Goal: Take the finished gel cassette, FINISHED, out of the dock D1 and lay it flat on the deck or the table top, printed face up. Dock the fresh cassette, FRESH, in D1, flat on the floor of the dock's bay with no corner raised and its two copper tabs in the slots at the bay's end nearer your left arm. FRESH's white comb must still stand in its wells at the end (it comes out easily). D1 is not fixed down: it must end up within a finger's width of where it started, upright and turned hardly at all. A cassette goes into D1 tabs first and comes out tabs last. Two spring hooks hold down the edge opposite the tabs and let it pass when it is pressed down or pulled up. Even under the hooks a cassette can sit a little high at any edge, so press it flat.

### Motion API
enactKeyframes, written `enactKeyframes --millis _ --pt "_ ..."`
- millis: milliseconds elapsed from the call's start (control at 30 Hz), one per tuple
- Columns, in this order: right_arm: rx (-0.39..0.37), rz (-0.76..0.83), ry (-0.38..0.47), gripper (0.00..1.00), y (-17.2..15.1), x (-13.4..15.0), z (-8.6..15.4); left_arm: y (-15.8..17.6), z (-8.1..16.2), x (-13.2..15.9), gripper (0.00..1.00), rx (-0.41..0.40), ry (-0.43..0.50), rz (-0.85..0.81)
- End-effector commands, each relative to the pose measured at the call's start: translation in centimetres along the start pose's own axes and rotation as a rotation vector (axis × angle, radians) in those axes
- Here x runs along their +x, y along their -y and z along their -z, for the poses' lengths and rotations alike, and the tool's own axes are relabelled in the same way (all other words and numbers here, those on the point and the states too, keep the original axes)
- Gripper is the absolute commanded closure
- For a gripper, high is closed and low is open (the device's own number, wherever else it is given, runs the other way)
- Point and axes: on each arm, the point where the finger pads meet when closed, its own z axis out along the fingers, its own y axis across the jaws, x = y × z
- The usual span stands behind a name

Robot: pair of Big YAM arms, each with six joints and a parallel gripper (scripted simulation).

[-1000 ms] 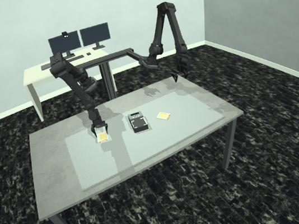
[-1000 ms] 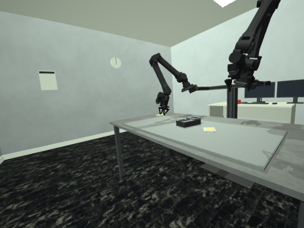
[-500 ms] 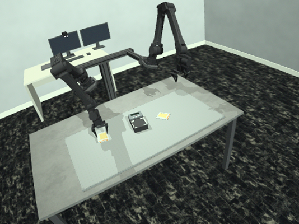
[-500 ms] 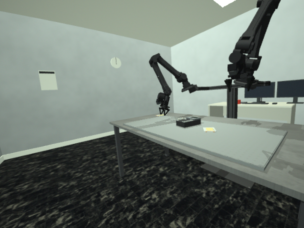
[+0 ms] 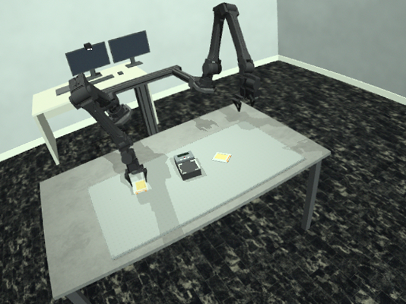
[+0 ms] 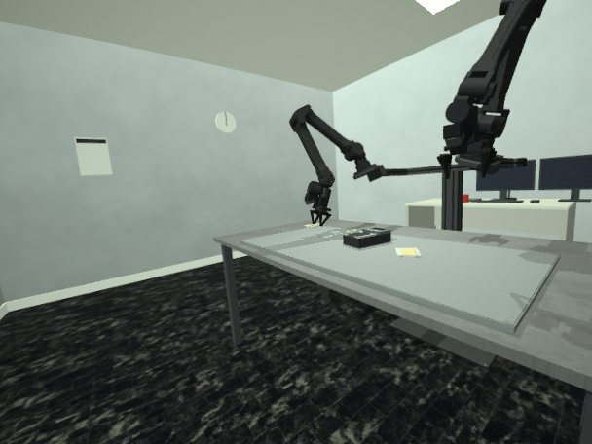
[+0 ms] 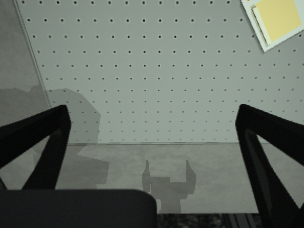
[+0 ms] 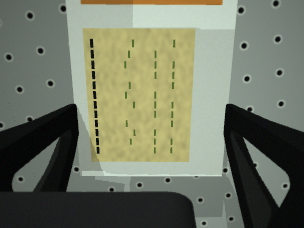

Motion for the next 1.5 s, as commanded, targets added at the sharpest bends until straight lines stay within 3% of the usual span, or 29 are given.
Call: enactKeyframes --millis 0,1467 --pt "0.01 -0.004 0.008 1.0 0.5 -0.1 -0.5 -0.4 0.8 -1.2 0.0 0.0 0.022 -0.001" --pt "0.01 -0.008 0.006 1.0 0.9 0.4 -2.4 -0.4 0.8 -1.2 0.0 0.0 0.022 -0.001"
